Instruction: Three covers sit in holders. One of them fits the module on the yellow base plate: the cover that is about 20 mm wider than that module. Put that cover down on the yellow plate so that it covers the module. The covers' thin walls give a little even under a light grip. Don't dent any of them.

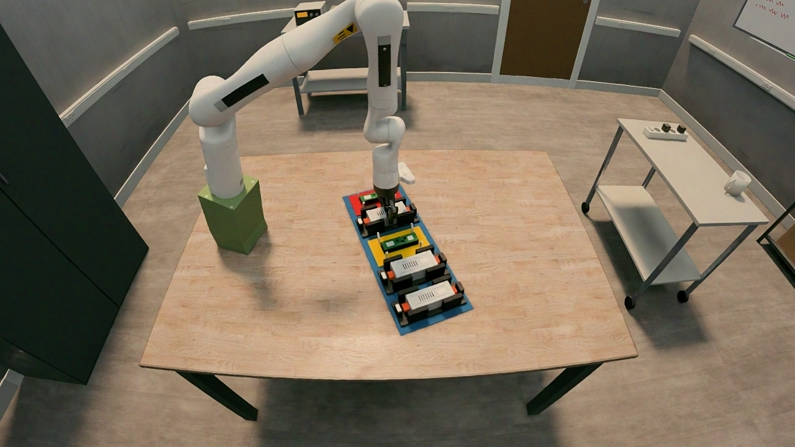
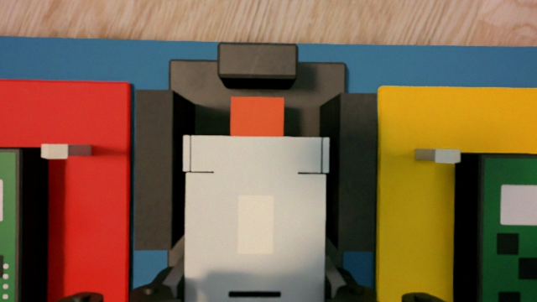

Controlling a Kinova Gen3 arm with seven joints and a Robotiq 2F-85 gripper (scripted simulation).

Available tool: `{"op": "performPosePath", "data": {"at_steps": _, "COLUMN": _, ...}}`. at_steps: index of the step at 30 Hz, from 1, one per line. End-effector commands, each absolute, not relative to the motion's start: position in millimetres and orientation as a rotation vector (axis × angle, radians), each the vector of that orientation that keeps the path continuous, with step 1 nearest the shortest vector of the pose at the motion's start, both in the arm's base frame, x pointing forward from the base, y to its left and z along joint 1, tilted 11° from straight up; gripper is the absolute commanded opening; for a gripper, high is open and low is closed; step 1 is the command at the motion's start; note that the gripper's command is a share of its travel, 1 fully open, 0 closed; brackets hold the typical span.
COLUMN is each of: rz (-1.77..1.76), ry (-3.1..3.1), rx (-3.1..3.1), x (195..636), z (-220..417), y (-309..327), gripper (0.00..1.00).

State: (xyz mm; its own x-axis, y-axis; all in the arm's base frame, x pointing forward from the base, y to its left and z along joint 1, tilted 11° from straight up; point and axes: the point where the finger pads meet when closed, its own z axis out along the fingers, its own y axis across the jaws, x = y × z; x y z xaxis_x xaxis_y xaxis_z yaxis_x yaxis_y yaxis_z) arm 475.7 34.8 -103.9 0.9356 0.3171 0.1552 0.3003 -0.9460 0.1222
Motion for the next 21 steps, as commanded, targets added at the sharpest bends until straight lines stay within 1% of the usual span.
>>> {"op": "performPosePath", "data": {"at_steps": 1, "rz": 0.267, "ry": 0.479, "rx": 2.995, "x": 476.2, "z": -103.3, "y": 35.0, "gripper": 0.0}}
{"op": "performPosePath", "data": {"at_steps": 12, "rz": 0.267, "ry": 0.479, "rx": 2.995, "x": 476.2, "z": -103.3, "y": 35.0, "gripper": 0.0}}
{"op": "performPosePath", "data": {"at_steps": 13, "rz": 0.267, "ry": 0.479, "rx": 2.995, "x": 476.2, "z": -103.3, "y": 35.0, "gripper": 1.0}}
{"op": "performPosePath", "data": {"at_steps": 21, "rz": 0.267, "ry": 0.479, "rx": 2.995, "x": 476.2, "z": -103.3, "y": 35.0, "gripper": 1.0}}
